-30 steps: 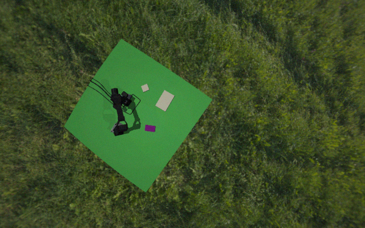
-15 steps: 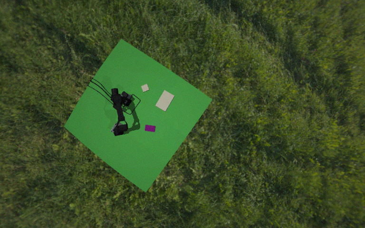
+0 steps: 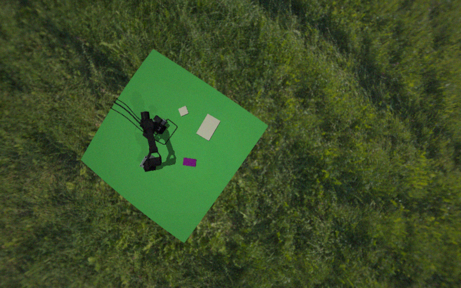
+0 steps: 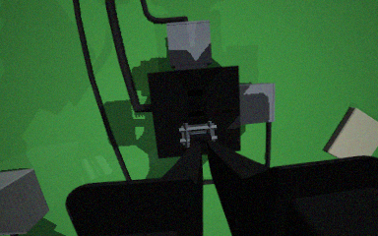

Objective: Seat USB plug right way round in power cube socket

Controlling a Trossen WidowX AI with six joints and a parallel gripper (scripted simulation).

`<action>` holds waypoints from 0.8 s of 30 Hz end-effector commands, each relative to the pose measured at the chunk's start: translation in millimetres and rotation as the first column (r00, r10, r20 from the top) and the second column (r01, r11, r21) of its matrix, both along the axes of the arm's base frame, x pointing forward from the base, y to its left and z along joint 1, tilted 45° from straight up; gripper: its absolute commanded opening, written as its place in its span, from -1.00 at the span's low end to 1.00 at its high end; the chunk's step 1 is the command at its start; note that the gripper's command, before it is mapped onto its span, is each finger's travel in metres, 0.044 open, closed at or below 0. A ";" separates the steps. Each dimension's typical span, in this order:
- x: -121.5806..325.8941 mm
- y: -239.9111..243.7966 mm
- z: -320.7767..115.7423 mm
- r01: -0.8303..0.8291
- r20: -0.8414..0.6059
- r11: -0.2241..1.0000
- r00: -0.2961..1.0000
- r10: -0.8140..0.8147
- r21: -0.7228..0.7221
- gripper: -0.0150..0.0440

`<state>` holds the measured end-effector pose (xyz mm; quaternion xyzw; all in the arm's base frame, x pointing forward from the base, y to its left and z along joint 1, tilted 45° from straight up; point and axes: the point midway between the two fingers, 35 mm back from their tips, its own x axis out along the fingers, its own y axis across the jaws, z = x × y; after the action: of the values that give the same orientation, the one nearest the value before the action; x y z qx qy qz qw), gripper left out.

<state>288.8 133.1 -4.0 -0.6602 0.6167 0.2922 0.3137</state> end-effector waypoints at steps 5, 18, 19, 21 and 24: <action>0.1 -0.8 -0.9 -0.003 -0.002 1.000 1.000 0.003 0.000 -0.49; 0.2 -1.9 -2.0 -0.003 -0.002 1.000 1.000 0.003 0.000 -0.49; 0.2 -2.0 -2.1 -0.003 -0.002 1.000 1.000 0.003 0.000 -0.49; 0.2 -2.2 -2.2 -0.003 -0.002 1.000 1.000 0.003 0.000 -0.49; 0.3 -2.4 -2.5 -0.003 -0.002 1.000 1.000 0.003 0.000 -0.49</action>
<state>288.8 131.3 -6.2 -0.6596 0.6169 0.2929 0.3140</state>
